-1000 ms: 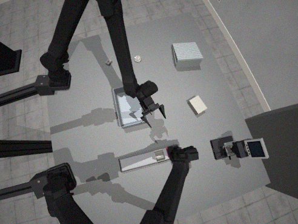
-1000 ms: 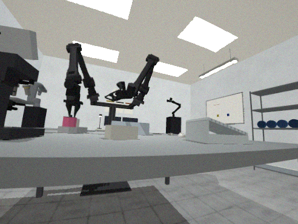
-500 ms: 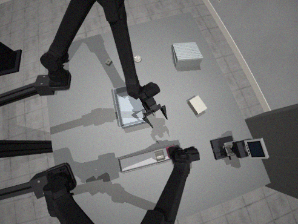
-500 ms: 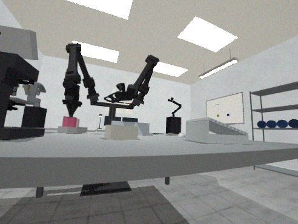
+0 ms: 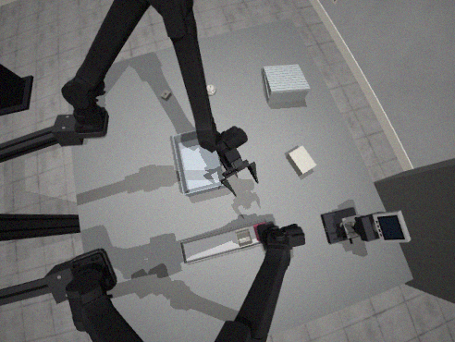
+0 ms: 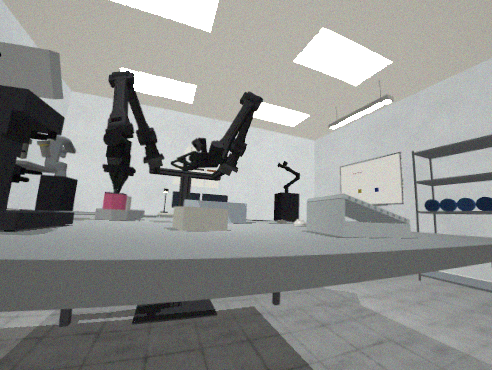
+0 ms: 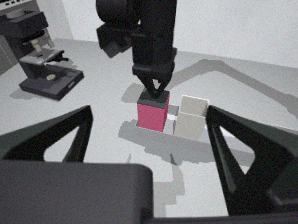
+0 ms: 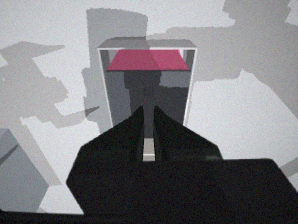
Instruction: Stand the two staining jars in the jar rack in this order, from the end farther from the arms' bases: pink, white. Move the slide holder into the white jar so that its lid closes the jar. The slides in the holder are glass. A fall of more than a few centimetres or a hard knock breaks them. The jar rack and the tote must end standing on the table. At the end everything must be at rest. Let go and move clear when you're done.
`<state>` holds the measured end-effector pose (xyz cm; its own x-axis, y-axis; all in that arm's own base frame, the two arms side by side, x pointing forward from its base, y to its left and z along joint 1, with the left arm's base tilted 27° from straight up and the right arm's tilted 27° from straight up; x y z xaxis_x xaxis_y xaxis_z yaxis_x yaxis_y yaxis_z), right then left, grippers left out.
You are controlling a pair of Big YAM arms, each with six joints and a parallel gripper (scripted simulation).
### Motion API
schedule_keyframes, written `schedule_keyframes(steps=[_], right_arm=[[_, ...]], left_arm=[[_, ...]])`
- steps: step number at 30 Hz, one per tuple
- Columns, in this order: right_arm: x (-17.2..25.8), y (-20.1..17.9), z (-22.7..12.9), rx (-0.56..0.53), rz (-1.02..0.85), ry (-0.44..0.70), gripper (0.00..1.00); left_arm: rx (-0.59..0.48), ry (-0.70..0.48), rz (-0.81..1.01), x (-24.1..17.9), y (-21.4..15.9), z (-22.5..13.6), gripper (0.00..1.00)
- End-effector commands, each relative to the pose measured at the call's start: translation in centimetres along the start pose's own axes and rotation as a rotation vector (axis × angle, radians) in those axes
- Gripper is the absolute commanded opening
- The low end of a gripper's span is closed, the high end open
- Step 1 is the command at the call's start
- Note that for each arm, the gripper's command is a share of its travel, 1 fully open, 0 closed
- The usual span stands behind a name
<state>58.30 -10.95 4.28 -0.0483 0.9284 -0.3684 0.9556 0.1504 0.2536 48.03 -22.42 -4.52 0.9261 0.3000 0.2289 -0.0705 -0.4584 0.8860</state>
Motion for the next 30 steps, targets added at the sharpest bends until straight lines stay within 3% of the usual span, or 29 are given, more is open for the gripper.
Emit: schedule_keyframes(steps=[1, 20, 30], right_arm=[[0.0, 1.9, -3.5, -0.059, 0.008, -0.011, 0.0], [0.0, 1.5, -11.7, -0.069, 0.01, -0.011, 0.0], [0.7, 0.5, -11.3, -0.016, -0.001, 0.001, 0.0]], left_arm=[[-0.045, -0.025, 0.061, 0.1, 3.0, 0.6, 1.0], [-0.123, -0.062, 0.111, -0.5, 6.4, -0.2, 1.0], [-0.104, -0.073, 0.111, -0.8, 6.8, -0.6, 1.0]])
Point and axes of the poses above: on each arm, the point where the finger pads meet when closed, its own z axis out along the fingers, its own x axis across the jaws, y = z × x, the point moved 10 cm from there along -z, back along the fingers, and after that the axes turned 10 degrees about -z, right-handed, at the moved point
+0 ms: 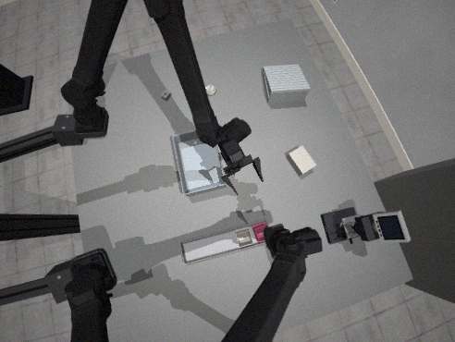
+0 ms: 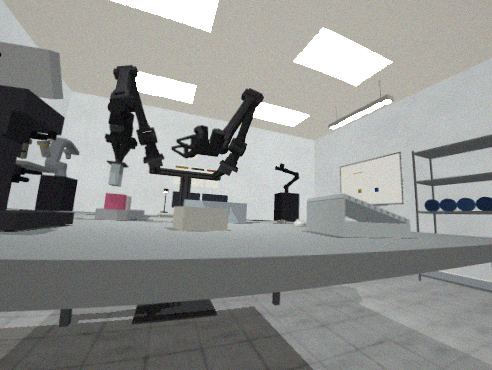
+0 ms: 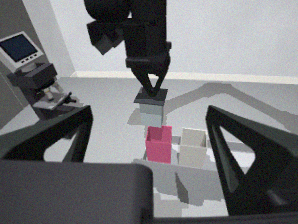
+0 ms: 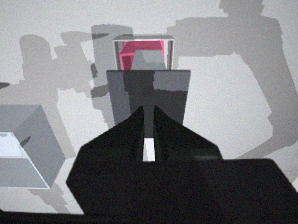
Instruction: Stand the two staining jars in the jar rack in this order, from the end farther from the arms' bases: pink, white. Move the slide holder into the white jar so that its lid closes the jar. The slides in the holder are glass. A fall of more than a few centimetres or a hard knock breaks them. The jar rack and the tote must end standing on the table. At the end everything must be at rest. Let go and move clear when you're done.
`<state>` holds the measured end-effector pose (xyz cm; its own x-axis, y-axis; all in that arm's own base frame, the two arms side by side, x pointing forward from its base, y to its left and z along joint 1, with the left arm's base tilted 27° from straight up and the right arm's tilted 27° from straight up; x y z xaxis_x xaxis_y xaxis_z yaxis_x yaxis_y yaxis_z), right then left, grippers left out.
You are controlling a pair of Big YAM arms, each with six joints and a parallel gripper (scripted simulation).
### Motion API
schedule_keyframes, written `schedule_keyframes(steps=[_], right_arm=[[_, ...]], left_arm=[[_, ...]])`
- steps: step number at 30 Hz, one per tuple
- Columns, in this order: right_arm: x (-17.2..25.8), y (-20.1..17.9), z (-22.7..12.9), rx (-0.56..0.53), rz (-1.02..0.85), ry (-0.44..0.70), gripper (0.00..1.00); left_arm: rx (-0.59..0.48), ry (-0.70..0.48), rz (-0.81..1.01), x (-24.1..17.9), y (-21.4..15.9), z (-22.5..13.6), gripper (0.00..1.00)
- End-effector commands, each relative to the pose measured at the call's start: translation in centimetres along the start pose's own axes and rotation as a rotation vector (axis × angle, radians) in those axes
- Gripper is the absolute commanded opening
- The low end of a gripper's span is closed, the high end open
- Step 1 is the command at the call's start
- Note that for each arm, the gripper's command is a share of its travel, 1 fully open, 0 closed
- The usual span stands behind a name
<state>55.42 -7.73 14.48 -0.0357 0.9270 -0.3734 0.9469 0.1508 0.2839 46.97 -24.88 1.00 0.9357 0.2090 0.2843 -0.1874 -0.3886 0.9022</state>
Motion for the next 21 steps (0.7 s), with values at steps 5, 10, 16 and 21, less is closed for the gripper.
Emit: schedule_keyframes(steps=[5, 10, 16, 21], right_arm=[[1.2, 0.3, -0.4, 0.009, -0.015, 0.009, 0.0], [1.2, 0.3, -0.4, 0.009, -0.017, 0.009, 0.0], [1.1, 0.4, -0.7, 0.004, -0.014, 0.008, 0.0], [0.7, 0.7, -3.4, -0.013, -0.002, 0.001, 0.0]], left_arm=[[0.008, -0.017, 0.038, -0.5, 1.7, 0.1, 1.0], [0.016, -0.018, 0.053, -0.6, 2.6, 0.1, 1.0], [0.027, -0.015, 0.059, -0.6, 2.9, -0.1, 1.0], [0.022, -0.018, 0.067, -0.8, 3.6, -0.2, 1.0]])
Point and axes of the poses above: on each arm, the point where the finger pads meet when closed, its own z axis out along the fingers, its own x axis across the jaws, y = z × x, the point moved 10 cm from there along -z, back along the fingers, and after that the axes turned 10 degrees about -z, right-handed, at the moved point
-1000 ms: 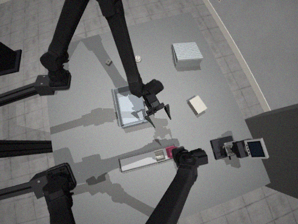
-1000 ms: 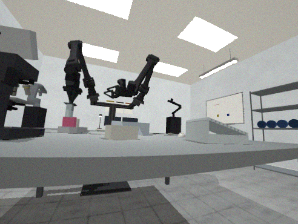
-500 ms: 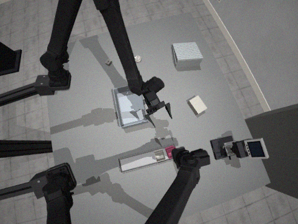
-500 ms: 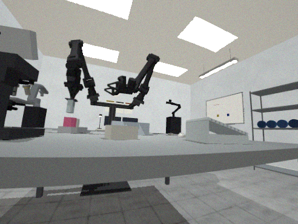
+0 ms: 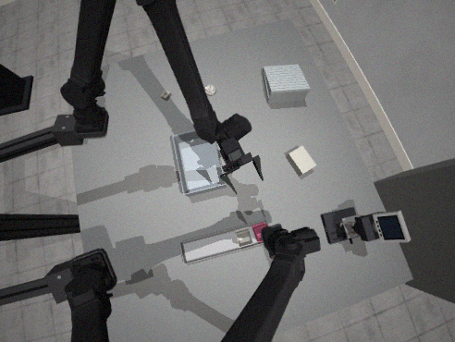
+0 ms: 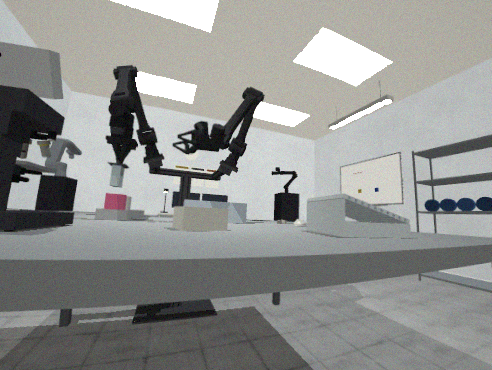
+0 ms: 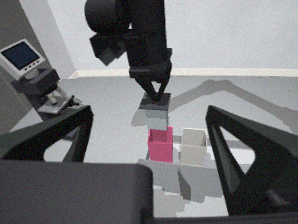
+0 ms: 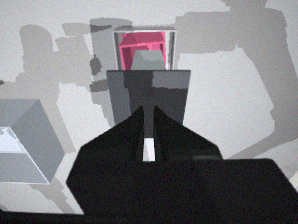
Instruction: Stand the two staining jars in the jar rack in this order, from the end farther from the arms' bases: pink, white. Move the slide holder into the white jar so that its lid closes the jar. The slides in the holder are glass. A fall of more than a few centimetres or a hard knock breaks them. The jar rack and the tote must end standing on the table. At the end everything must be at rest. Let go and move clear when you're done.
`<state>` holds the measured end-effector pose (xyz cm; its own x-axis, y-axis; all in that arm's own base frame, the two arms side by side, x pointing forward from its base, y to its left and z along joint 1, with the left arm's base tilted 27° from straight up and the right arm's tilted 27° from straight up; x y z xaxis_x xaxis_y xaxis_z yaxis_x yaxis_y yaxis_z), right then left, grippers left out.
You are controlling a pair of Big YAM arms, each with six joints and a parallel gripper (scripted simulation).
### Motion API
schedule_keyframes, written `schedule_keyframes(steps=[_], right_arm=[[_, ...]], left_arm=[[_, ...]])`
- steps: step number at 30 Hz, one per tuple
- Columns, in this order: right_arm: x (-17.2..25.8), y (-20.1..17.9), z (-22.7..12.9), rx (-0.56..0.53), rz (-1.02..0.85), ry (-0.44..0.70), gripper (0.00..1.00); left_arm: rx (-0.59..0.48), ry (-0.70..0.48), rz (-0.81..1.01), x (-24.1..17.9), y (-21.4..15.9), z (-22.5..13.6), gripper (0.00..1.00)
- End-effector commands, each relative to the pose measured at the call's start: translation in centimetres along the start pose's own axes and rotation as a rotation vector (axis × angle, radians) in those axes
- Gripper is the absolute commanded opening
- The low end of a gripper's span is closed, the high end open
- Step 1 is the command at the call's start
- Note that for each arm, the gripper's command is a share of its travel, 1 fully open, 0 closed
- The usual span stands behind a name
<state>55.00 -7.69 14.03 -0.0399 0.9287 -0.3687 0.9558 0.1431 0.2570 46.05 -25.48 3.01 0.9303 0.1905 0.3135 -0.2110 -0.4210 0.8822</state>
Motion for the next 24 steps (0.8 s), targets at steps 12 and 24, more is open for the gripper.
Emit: schedule_keyframes(steps=[12, 24], right_arm=[[0.1, -0.7, -3.5, -0.041, 0.005, -0.009, 0.0], [1.4, -7.0, -4.0, -0.041, 0.005, -0.008, 0.0]], left_arm=[[-0.003, -0.061, 0.058, -1.4, 2.6, -0.1, 1.0], [0.022, -0.177, 0.069, -4.5, 2.7, -0.9, 1.0]])
Point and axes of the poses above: on each arm, the point where the finger pads meet when closed, its own z axis out along the fingers, its own x axis across the jaws, y = z × x, the point moved 10 cm from there along -z, back along the fingers, and after that the axes turned 10 degrees about -z, right-handed, at the moved point
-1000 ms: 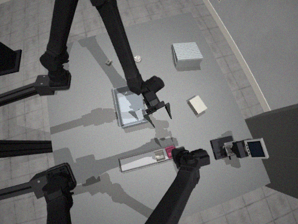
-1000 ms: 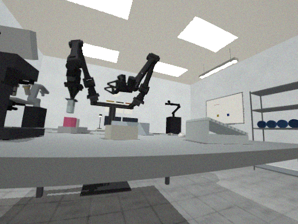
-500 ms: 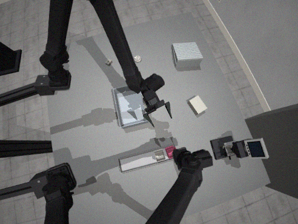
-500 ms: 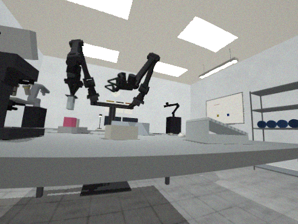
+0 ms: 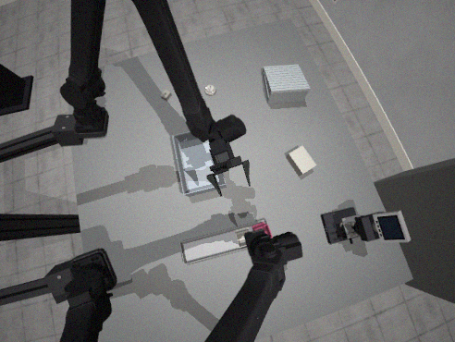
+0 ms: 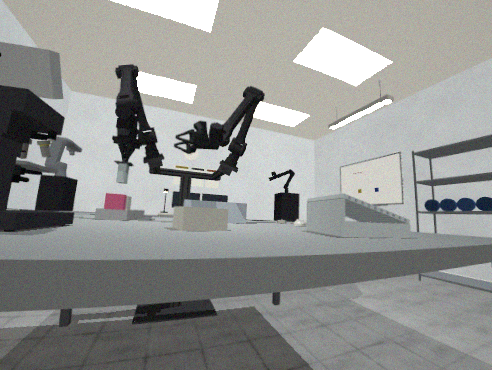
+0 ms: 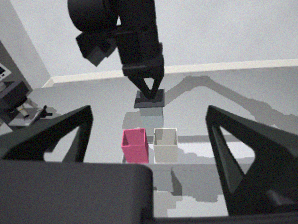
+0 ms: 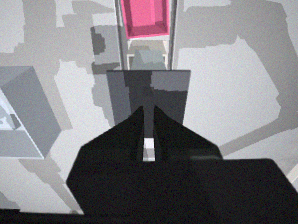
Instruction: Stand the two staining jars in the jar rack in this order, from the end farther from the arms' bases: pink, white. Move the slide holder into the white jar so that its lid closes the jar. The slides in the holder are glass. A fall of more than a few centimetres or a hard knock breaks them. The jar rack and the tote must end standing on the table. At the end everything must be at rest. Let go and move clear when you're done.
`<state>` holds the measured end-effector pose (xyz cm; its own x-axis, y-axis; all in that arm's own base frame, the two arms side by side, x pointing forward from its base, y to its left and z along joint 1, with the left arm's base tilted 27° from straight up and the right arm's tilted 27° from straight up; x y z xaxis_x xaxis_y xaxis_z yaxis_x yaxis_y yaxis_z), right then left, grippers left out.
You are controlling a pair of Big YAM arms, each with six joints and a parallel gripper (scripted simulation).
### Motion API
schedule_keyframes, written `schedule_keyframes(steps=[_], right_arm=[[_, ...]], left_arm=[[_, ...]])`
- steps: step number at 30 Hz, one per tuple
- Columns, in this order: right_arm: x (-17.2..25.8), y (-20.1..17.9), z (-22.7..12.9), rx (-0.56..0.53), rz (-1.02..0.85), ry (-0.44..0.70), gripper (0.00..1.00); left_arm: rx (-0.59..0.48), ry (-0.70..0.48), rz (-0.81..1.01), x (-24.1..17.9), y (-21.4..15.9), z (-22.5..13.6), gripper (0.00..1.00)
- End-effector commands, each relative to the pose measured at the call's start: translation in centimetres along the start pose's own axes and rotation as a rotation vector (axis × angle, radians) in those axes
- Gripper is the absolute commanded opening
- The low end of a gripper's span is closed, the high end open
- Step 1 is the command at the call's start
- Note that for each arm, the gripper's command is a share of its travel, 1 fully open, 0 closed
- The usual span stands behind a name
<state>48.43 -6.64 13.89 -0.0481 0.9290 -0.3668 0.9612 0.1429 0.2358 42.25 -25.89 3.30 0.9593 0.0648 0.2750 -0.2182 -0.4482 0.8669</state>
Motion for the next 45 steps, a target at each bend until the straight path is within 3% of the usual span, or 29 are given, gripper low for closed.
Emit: schedule_keyframes(steps=[1, 22, 28, 37, 45], right_arm=[[0.2, -1.2, -1.9, -0.062, 0.012, -0.012, 0.0], [0.7, -2.4, -0.2, -0.033, -0.004, -0.009, 0.0], [0.1, -2.3, 1.6, -0.035, 0.005, -0.006, 0.0], [0.0, -1.9, 3.6, -0.041, 0.009, -0.008, 0.0], [-0.1, -1.7, 2.9, -0.057, 0.025, -0.012, 0.0]], left_arm=[[-0.001, -0.046, 0.054, -1.1, 1.5, 0.0, 1.0], [0.026, -0.025, 0.03, -3.2, 2.1, -0.8, 1.0], [0.091, 0.0, -0.038, -3.9, -1.0, -1.2, 1.0], [0.1, 0.039, -0.071, -3.4, -2.2, -1.1, 1.0], [0.088, 0.048, -0.094, -3.5, -2.9, -1.0, 1.0]])
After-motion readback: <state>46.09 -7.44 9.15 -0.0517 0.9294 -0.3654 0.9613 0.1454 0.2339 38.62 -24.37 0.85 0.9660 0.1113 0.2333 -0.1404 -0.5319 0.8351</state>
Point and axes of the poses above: on each arm, the point where the finger pads meet when closed, its own z axis out along the fingers, its own x axis across the jaws, y = z × x, the point moved 10 cm from there along -z, back along the fingers, and after that the axes turned 10 degrees about -z, right-handed, at the moved point
